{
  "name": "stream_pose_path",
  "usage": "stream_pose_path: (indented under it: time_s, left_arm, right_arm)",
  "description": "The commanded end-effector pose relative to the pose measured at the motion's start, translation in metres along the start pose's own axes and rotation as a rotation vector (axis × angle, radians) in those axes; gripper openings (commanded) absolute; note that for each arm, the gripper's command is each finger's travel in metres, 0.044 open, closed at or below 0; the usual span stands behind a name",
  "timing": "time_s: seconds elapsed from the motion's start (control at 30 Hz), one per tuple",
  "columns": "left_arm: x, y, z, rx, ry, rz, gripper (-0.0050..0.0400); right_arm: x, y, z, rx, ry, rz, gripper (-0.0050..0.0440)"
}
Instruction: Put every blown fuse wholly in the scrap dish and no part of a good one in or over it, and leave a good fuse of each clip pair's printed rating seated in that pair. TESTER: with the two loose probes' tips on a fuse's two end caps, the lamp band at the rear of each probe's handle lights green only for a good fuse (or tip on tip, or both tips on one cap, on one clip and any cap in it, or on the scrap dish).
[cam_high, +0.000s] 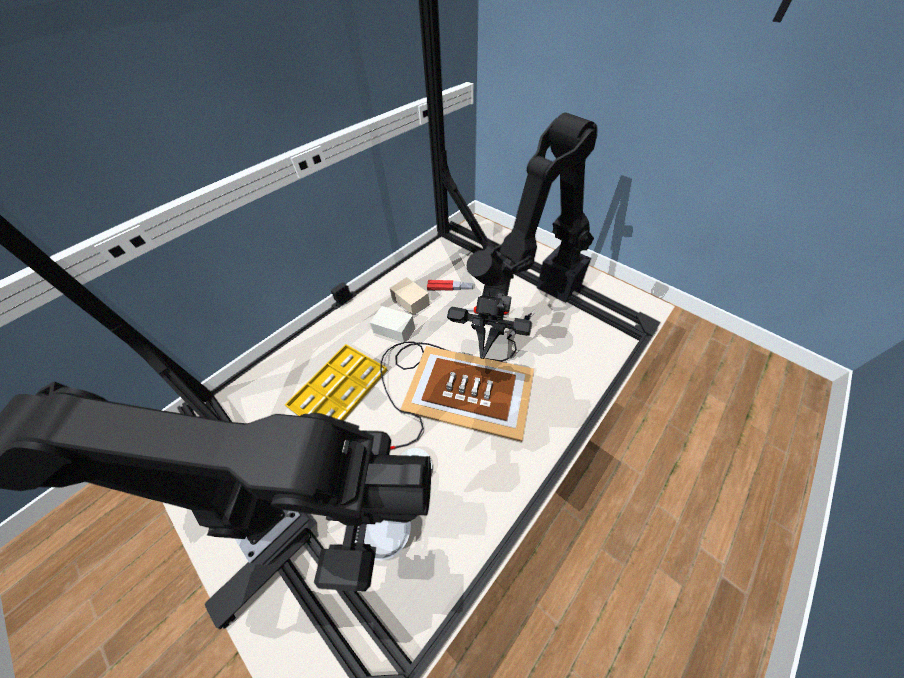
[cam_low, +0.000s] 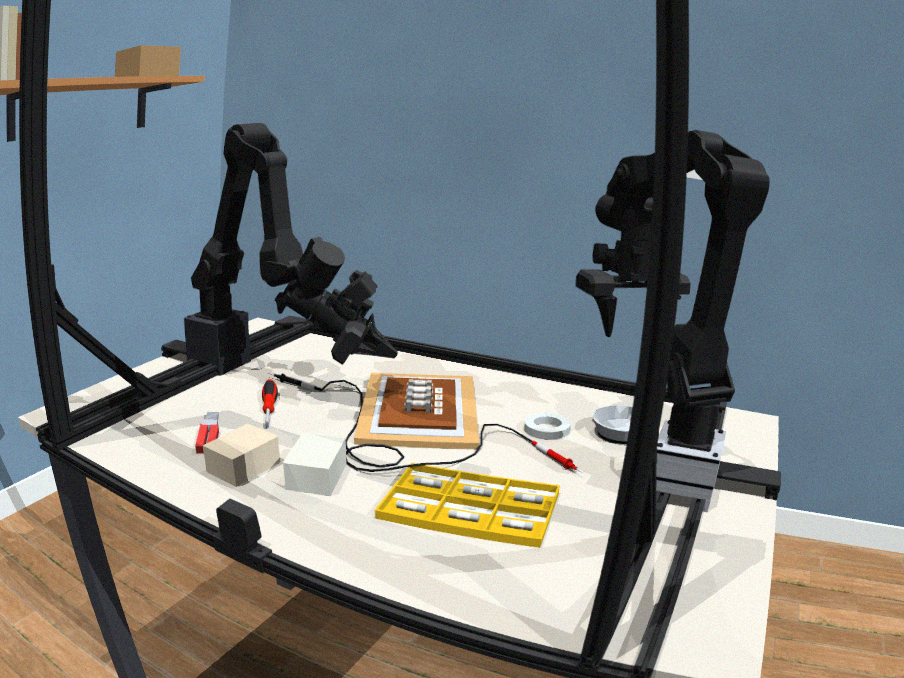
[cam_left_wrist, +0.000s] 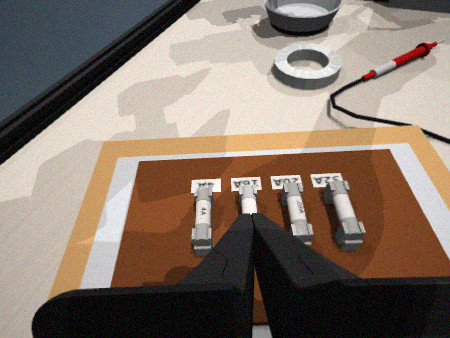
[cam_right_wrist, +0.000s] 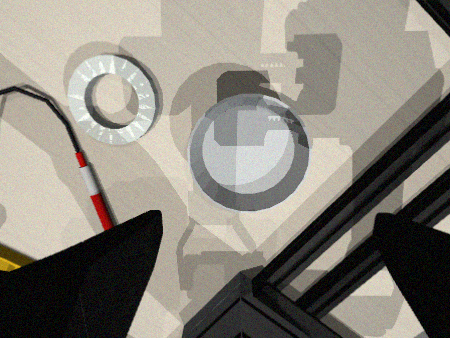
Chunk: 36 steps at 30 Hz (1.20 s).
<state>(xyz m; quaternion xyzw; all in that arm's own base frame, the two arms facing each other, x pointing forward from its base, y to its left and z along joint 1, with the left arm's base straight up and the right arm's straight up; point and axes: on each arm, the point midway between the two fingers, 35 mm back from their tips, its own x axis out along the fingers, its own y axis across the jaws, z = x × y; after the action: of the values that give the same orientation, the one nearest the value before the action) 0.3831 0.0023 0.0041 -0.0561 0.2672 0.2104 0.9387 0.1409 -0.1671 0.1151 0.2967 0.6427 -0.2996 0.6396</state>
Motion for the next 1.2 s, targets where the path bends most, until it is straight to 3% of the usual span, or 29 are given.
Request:
stream_pose_path:
  time_s: [0.0,0.5,0.77,1.17]
  left_arm:
    - [0.004,-0.006,0.012,-0.009,-0.045,-0.007,-0.005]
    - [0.002,-0.005,0.012,-0.015,-0.044,-0.011,-0.005]
    - [0.021,-0.005,-0.018,-0.009,-0.04,-0.007,-0.005]
    - [0.024,-0.006,-0.022,-0.011,-0.042,-0.008,-0.005]
  right_arm:
    - [-0.005,0.0,0.003,-0.001,-0.019,0.006,0.04]
    - [-0.005,0.0,0.003,-0.001,-0.019,0.006,0.04]
    - [-0.005,0.0,0.003,-0.001,-0.019,0.006,0.04]
    - [-0.005,0.0,0.003,-0.001,-0.019,0.006,0.04]
